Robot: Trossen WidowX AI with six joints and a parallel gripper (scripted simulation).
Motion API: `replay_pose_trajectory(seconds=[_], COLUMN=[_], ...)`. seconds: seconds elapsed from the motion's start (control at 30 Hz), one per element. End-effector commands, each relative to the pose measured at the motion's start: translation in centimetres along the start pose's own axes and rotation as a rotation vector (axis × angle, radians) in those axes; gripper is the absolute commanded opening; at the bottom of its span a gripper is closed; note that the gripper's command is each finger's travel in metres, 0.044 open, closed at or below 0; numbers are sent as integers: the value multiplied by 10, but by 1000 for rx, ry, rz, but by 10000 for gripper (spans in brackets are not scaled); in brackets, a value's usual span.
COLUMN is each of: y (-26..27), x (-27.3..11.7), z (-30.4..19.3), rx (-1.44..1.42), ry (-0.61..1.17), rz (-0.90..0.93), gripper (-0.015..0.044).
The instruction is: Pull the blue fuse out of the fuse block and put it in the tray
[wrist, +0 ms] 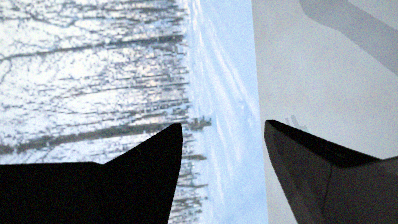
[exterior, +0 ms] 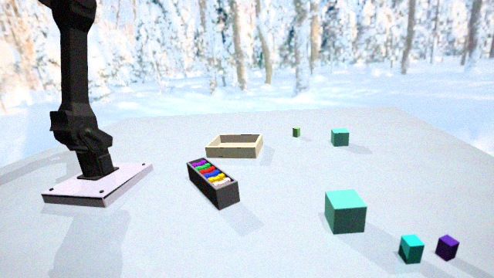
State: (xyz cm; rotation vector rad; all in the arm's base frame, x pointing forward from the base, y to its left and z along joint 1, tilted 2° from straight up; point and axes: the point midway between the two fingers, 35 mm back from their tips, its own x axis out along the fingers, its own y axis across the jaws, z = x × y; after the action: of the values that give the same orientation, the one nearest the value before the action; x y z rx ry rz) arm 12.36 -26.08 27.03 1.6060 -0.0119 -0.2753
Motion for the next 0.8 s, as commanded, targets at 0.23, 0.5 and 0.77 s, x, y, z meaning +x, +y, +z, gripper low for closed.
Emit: replay_pose_trajectory(seconds=[0.23, 0.5, 0.77], y=[-33, -74, -115], x=[70, 131, 159], z=[-35, -106, -187], rx=[-281, -735, -1259], ry=[229, 602, 1041], rz=[-232, -421, -502], gripper=[74, 74, 74])
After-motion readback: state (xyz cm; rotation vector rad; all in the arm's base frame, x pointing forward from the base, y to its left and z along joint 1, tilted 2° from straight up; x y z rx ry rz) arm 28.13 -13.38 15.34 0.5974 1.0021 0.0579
